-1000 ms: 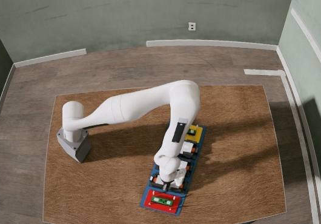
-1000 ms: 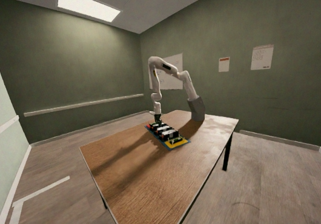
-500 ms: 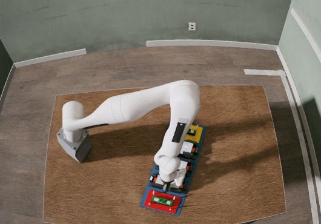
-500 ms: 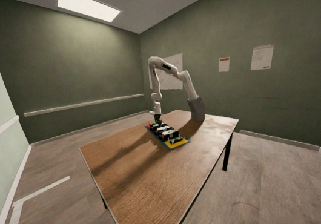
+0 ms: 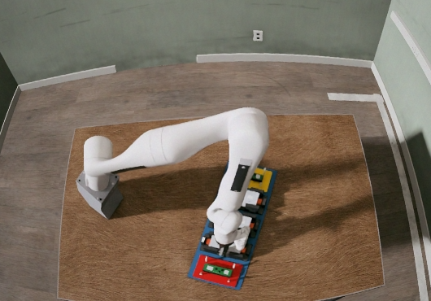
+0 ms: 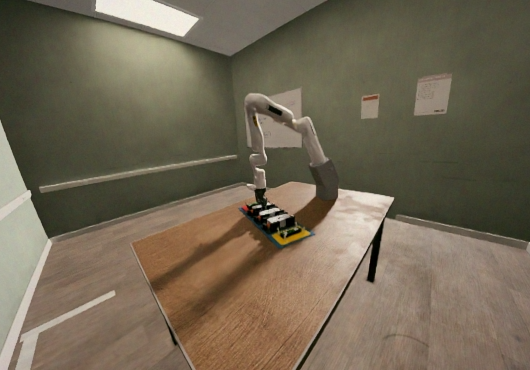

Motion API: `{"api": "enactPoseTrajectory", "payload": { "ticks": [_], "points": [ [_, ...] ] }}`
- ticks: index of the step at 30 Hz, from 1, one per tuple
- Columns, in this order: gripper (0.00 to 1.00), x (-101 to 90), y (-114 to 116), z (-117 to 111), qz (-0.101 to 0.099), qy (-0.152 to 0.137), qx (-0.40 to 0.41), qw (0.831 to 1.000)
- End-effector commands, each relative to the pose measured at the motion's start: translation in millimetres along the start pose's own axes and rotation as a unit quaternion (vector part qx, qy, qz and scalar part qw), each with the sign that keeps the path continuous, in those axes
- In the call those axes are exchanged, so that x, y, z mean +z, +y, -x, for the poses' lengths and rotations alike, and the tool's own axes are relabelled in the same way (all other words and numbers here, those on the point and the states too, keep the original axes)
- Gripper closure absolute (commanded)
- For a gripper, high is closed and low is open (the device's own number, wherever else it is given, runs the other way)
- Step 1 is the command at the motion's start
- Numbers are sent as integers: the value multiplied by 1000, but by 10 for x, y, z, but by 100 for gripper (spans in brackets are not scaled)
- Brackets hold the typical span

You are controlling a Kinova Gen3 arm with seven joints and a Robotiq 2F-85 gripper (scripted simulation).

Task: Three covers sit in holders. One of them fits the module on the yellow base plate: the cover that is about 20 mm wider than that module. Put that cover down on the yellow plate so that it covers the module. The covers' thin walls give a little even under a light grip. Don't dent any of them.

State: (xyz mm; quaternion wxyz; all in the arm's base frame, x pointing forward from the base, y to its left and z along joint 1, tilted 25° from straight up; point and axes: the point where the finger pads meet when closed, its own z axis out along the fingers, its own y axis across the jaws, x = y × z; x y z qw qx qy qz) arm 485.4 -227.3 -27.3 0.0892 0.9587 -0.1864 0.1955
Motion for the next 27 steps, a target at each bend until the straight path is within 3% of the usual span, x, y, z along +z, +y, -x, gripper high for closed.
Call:
{"api": "enactPoseTrajectory", "payload": {
  "ticks": [1, 7, 17, 24, 27],
  "points": [
    [100, -4, -1, -6, 0, 1, 0, 1000],
    [100, -4, -1, -6, 0, 1, 0, 1000],
    [100, -304, -1, -5, 0, 1, 0, 1000],
    [100, -304, -1, -5, 0, 1, 0, 1000],
    [100, -391, -1, -5, 0, 1, 0, 1000]
  ]
}}
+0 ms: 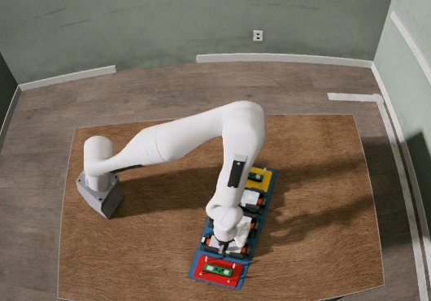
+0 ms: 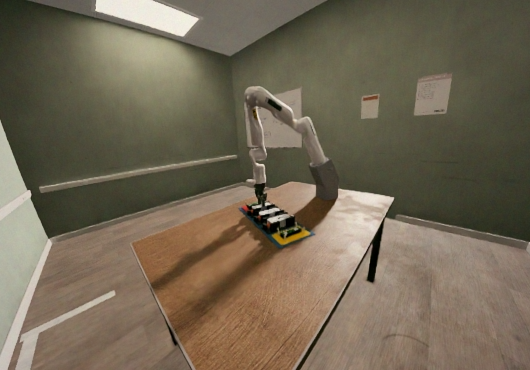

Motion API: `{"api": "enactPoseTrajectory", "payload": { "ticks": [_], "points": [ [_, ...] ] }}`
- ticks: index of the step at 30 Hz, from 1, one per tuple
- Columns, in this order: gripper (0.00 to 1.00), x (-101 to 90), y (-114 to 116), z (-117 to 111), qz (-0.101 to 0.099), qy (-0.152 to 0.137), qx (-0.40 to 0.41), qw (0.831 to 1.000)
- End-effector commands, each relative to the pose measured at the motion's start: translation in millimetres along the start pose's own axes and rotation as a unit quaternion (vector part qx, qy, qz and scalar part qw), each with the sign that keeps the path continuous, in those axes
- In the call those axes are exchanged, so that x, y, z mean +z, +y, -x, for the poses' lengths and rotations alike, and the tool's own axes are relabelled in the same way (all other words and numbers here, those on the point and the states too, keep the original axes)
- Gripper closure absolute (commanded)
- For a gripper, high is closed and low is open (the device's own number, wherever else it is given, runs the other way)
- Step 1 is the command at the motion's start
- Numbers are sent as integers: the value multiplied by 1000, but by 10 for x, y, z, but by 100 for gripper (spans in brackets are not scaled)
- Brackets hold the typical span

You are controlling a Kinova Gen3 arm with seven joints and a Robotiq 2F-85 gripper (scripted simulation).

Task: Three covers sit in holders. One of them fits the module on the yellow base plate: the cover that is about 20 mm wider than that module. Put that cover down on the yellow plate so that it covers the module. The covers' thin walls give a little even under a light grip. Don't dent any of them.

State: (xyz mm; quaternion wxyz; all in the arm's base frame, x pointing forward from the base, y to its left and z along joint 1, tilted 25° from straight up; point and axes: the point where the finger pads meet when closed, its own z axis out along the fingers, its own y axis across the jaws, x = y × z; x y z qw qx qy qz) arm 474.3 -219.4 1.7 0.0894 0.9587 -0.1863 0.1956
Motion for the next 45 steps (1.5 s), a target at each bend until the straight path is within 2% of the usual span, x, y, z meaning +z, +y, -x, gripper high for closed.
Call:
{"api": "enactPoseTrajectory", "payload": {
  "ticks": [1, 7, 45],
  "points": [
    [100, -100, -1, -7, 0, 1, 0, 1000],
    [100, -280, -1, -7, 0, 1, 0, 1000],
    [100, -277, -1, -7, 0, 1, 0, 1000]
  ]
}}
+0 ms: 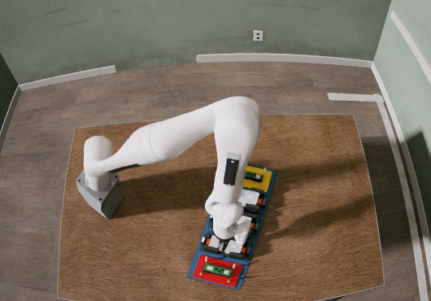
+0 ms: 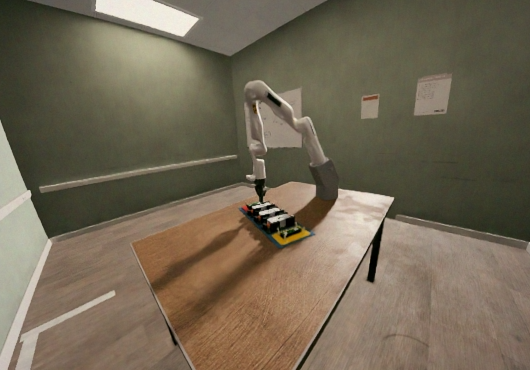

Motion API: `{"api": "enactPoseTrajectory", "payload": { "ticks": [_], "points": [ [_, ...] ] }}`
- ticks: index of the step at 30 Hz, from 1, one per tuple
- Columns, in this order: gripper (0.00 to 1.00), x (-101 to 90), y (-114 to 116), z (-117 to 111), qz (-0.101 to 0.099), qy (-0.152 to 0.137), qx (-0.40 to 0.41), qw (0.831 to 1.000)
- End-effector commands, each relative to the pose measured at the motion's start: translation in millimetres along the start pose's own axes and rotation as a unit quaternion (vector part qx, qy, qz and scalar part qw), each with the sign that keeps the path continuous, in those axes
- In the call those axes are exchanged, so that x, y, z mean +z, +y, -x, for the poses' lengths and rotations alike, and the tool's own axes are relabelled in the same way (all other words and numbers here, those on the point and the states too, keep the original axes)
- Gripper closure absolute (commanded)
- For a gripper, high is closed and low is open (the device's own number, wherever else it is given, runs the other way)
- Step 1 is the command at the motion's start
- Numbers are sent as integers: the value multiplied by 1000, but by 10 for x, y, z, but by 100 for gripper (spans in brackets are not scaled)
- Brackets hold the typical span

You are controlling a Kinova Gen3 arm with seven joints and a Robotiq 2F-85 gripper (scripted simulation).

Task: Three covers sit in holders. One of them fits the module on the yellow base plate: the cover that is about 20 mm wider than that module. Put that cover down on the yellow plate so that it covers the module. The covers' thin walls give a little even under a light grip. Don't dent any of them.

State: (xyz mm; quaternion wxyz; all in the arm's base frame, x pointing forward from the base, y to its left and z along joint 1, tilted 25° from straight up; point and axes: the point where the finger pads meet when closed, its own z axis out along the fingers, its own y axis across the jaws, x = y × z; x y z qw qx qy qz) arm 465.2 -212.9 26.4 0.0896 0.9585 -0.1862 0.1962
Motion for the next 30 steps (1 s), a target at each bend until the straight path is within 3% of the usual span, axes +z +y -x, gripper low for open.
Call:
{"api": "enactPoseTrajectory", "payload": {
  "ticks": [1, 20, 21, 30],
  "points": [
    [100, -5, -1, -6, 0, 1, 0, 1000],
    [100, -5, -1, -6, 0, 1, 0, 1000],
    [0, -5, -1, -6, 0, 1, 0, 1000],
    [0, -5, -1, -6, 0, 1, 0, 1000]
  ]
}}
